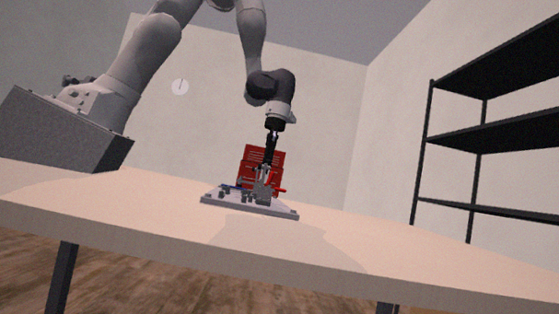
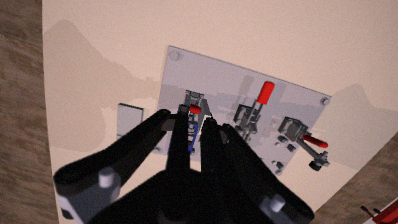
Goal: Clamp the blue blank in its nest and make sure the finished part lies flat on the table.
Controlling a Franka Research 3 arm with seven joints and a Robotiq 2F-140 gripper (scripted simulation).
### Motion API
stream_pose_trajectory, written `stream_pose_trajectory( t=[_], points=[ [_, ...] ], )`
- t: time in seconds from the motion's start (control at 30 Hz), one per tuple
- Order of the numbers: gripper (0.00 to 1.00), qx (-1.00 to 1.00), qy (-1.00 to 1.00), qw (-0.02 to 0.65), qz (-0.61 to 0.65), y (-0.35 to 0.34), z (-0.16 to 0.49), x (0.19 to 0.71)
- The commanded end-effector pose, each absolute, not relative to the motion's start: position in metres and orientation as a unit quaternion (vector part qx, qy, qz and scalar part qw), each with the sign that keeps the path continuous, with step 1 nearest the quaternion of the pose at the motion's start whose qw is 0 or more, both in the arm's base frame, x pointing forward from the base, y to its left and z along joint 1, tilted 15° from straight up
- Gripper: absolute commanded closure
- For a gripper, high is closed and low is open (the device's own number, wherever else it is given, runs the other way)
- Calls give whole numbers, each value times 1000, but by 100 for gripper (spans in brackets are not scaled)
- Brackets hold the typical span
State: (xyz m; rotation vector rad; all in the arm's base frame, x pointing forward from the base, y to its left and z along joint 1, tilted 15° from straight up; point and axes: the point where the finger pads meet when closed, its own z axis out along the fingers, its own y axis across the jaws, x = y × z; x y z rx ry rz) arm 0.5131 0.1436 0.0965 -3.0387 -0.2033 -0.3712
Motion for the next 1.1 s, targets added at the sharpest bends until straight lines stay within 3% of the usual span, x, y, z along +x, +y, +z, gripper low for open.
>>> stream_pose_trajectory(
  t=[0.0, 1.07],
  points=[
    [100, -989, -68, 36, -123, 144, 97, 516],
    [100, -989, -69, 36, -123, 147, 98, 533]
  ],
)
